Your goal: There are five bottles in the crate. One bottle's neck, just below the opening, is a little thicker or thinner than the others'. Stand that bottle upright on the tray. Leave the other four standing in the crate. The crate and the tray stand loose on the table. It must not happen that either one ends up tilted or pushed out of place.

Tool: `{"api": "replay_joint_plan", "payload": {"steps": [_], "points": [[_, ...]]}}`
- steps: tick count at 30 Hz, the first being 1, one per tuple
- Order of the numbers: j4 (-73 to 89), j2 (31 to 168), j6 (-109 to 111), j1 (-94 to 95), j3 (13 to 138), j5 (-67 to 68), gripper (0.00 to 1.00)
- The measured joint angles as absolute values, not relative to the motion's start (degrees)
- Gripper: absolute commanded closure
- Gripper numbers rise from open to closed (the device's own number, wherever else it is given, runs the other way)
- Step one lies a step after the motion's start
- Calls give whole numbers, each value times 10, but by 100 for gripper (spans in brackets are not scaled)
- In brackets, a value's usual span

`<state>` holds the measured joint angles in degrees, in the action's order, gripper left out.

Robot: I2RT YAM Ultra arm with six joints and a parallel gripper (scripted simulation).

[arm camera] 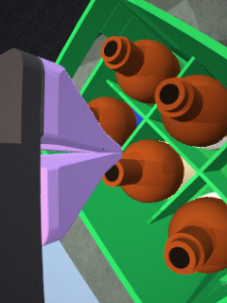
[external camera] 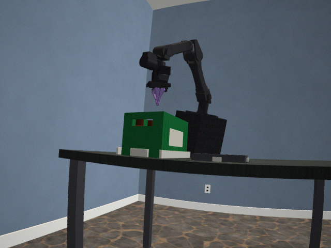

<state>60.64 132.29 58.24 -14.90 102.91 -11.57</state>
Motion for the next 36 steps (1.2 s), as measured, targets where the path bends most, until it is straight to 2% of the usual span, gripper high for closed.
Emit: {"api": "replay_joint_plan", "payload": {"steps": [6,14,23,24,36], "points": [[557,1244,634,-215,869,-115,100],[487,1164,689,-260,718,-114,100],[448,1145,716,-275,679,-116,100],[445,1145,717,-275,679,-117,39],[436,1144,720,-274,679,-118,39]]}}
